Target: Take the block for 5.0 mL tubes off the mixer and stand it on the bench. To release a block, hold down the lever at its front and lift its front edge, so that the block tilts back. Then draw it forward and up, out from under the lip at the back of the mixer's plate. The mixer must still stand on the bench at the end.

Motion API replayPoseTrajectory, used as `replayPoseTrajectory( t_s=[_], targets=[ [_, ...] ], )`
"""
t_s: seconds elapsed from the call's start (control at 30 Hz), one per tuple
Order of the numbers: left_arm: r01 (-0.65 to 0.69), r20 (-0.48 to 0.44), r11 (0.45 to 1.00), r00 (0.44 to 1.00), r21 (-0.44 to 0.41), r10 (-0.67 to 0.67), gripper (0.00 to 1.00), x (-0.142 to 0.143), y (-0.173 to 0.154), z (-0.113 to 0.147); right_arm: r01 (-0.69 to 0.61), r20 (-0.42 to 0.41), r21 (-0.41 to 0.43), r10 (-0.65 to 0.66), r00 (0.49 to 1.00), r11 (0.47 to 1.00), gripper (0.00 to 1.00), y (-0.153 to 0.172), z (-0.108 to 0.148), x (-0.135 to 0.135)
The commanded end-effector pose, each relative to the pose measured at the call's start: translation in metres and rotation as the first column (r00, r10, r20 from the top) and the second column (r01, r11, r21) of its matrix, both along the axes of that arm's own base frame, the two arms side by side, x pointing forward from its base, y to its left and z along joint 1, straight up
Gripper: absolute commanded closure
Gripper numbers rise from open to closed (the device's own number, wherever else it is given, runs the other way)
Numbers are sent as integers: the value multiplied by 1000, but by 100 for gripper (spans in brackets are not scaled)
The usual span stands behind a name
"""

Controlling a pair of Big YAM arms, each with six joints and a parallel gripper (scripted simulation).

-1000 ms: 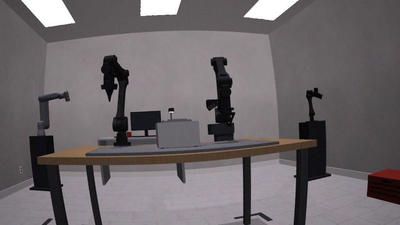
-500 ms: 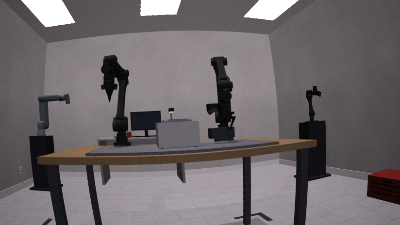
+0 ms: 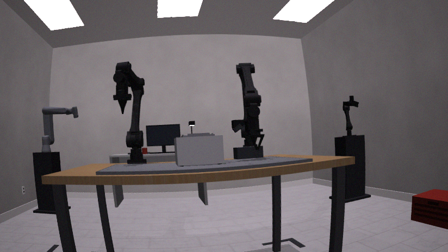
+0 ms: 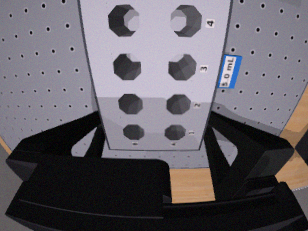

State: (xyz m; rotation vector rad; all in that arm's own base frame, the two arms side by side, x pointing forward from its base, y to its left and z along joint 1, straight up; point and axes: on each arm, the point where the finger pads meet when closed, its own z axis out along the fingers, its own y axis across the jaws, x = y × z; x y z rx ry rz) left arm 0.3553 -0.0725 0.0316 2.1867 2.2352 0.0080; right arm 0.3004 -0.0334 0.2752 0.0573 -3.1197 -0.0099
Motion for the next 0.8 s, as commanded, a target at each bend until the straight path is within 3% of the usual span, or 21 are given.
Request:
replayPoseTrajectory(
  t_s=[0.0, 0.37, 0.77],
  targets=[
    [26, 34, 1000, 999, -16, -25, 100, 10, -10, 2, -2, 99, -11, 3, 995, 1000, 100, 0, 31, 19],
    [9, 49, 1000, 999, -17, -8, 100, 16, -5, 18, -2, 105, -11, 3, 994, 1000, 100, 0, 33, 20],
    [-22, 118, 999, 993, -29, 25, 100, 40, -3, 35, -2, 56, -6, 2, 998, 1000, 100, 1, 14, 10]
  ],
)
